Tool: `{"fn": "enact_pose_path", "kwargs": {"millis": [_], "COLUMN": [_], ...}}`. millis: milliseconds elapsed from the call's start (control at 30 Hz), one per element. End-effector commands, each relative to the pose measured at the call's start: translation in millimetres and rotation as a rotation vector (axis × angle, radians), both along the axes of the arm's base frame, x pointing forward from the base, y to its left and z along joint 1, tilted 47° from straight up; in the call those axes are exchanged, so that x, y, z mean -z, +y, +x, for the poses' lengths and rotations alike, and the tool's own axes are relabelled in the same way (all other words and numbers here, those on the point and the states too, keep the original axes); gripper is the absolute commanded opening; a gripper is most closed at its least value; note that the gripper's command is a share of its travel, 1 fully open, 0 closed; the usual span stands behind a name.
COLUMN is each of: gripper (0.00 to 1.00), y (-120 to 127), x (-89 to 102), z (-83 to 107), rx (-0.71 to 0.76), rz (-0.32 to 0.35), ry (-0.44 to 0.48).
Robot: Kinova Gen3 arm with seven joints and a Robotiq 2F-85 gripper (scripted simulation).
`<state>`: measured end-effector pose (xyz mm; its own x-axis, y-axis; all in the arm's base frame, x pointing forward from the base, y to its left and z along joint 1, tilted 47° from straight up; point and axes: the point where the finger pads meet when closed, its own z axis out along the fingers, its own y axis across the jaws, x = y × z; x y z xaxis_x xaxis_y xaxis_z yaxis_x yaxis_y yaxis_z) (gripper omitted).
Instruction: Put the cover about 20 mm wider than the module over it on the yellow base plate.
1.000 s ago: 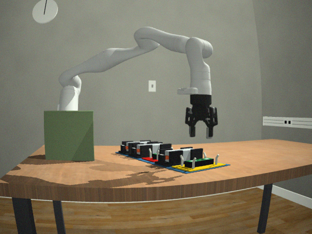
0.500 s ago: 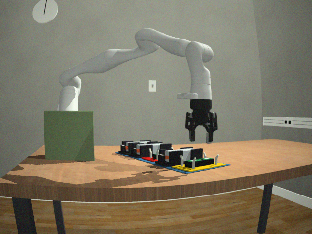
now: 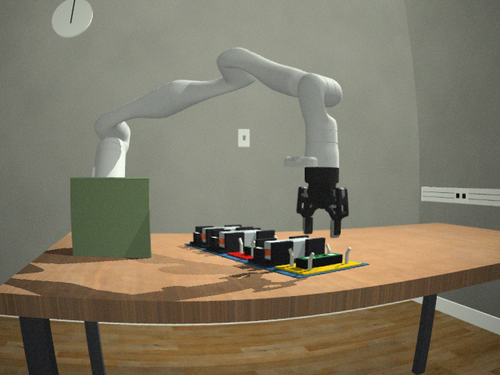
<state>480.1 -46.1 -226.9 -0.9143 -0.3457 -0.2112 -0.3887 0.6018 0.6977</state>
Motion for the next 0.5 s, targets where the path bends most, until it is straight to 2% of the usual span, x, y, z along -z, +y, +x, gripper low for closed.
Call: {"fn": "enact_pose_path", "kwargs": {"millis": [0,467], "gripper": [1.0,1.0], "y": [0.7,5.8], "x": [1.0,5.9], "z": [0.5,-0.3], "rx": [0.001,0.001], "rz": [-0.001,-0.001], "ry": [-0.002,-0.002]}}
